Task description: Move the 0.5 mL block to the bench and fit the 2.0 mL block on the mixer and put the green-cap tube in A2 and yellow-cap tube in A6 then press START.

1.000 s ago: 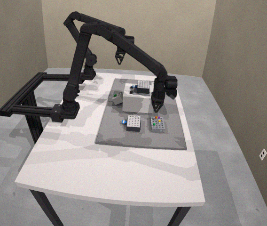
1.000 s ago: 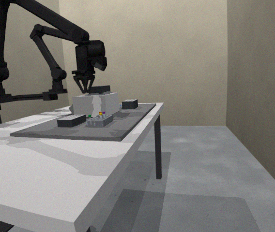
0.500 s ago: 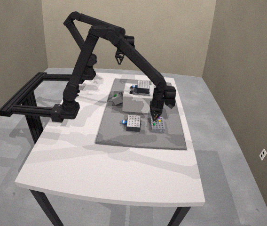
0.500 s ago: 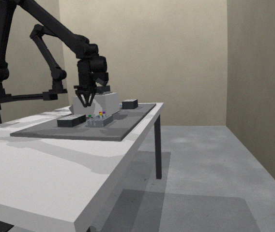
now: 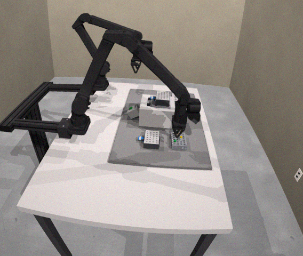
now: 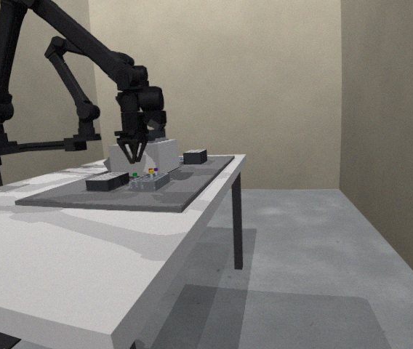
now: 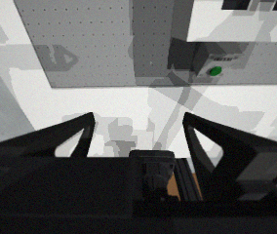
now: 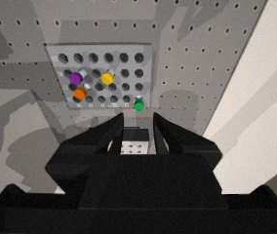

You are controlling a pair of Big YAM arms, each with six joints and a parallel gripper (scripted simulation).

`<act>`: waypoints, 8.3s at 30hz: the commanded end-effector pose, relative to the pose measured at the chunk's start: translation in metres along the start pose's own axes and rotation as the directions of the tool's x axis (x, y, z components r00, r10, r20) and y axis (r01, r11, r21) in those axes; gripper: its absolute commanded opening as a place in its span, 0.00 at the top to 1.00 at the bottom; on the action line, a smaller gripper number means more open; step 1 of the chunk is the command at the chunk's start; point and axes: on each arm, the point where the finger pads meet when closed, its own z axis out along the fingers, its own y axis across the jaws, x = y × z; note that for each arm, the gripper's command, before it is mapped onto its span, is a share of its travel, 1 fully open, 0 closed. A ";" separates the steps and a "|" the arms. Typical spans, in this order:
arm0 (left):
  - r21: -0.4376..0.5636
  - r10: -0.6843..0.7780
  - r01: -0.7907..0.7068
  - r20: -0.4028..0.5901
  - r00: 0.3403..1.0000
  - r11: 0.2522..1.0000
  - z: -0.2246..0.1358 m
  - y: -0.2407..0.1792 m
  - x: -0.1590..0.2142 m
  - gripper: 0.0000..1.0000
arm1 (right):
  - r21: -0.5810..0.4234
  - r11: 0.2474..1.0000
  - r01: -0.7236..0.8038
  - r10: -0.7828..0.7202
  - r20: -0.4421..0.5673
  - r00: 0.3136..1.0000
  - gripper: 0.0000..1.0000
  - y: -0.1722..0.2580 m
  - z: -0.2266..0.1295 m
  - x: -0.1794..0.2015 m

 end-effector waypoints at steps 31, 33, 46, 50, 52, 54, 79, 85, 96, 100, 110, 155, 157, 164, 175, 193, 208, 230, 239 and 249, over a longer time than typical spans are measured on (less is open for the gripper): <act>0.000 -0.007 0.007 0.014 1.000 1.000 -0.003 0.002 -0.002 0.00 | 0.003 1.000 0.012 -0.012 -0.016 1.000 0.64 0.002 0.042 0.006; 0.000 -0.007 0.007 0.014 1.000 1.000 -0.003 0.002 -0.002 0.00 | 0.004 1.000 0.012 -0.012 -0.024 1.000 0.64 0.002 0.047 0.008; -0.006 -0.009 0.009 0.059 0.998 1.000 -0.019 0.005 -0.019 0.00 | 0.003 1.000 0.012 -0.012 -0.024 1.000 0.64 0.002 0.055 0.008; -0.008 -0.010 0.010 0.072 0.997 1.000 -0.024 0.005 -0.023 0.00 | 0.002 1.000 0.011 -0.011 -0.016 1.000 0.64 0.002 0.048 0.006; -0.009 -0.010 0.010 0.074 0.997 1.000 -0.025 0.006 -0.024 0.00 | 0.002 1.000 0.011 -0.011 -0.013 1.000 0.64 0.002 0.050 0.006; -0.009 -0.010 0.011 0.076 0.997 1.000 -0.026 0.006 -0.025 0.00 | 0.002 1.000 0.011 -0.011 -0.017 1.000 0.64 0.002 0.054 0.007; -0.007 -0.013 0.013 0.055 0.998 1.000 -0.017 0.005 -0.018 0.00 | 0.000 1.000 0.010 -0.010 -0.008 1.000 0.91 0.001 0.044 0.004; -0.005 -0.013 0.013 0.035 0.999 1.000 -0.009 0.004 -0.011 0.00 | 0.000 1.000 0.010 -0.010 -0.008 1.000 0.91 0.001 0.044 0.004; -0.003 -0.013 0.013 0.016 1.000 1.000 -0.002 0.003 -0.004 0.00 | 0.000 1.000 0.010 -0.010 -0.008 1.000 0.91 0.001 0.044 0.004; -0.002 -0.014 0.014 0.013 1.000 1.000 -0.001 0.003 -0.003 0.00 | 0.000 1.000 0.010 -0.010 -0.008 1.000 0.91 0.001 0.044 0.004; -0.007 -0.015 0.015 0.051 0.999 1.000 -0.015 0.005 -0.018 0.00 | 0.000 1.000 0.010 -0.010 -0.005 1.000 0.91 0.001 0.040 0.004; -0.004 -0.014 0.014 0.016 1.000 1.000 -0.008 0.003 -0.009 0.00 | -0.004 1.000 0.007 -0.007 0.020 1.000 0.91 0.004 0.018 -0.012; -0.003 -0.014 0.014 0.008 1.000 1.000 -0.005 0.003 -0.006 0.00 | -0.004 1.000 0.007 -0.007 0.016 1.000 0.91 0.004 0.019 -0.013; -0.002 -0.014 0.014 0.000 1.000 1.000 -0.002 0.002 -0.003 0.00 | -0.003 1.000 -0.007 0.007 0.007 1.000 0.91 0.004 0.015 -0.006; -0.001 -0.013 0.013 -0.007 1.000 1.000 0.001 0.001 0.000 0.00 | -0.007 1.000 -0.008 0.009 0.033 0.999 0.91 0.004 0.008 -0.004; -0.007 -0.013 0.013 0.050 0.999 1.000 -0.020 0.004 -0.022 0.00 | -0.007 1.000 -0.026 0.026 0.040 0.999 0.91 -0.004 -0.005 -0.017; -0.008 -0.012 0.013 0.064 0.998 1.000 -0.025 0.005 -0.027 0.00 | -0.003 1.000 -0.003 0.003 0.012 1.000 0.91 0.005 -0.006 -0.001; -0.002 -0.011 0.011 0.014 1.000 1.000 -0.005 0.002 -0.008 0.00 | 0.000 1.000 -0.017 0.017 -0.009 1.000 0.91 -0.002 0.018 0.002; 0.000 -0.010 0.010 0.002 1.000 1.000 0.000 0.001 -0.003 0.00 | 0.004 1.000 -0.005 0.005 -0.040 0.999 0.91 0.003 0.021 0.010; -0.002 -0.010 0.010 0.018 1.000 1.000 -0.006 0.002 -0.009 0.00 | 0.005 1.000 -0.001 0.002 -0.048 0.999 0.91 0.004 0.022 0.012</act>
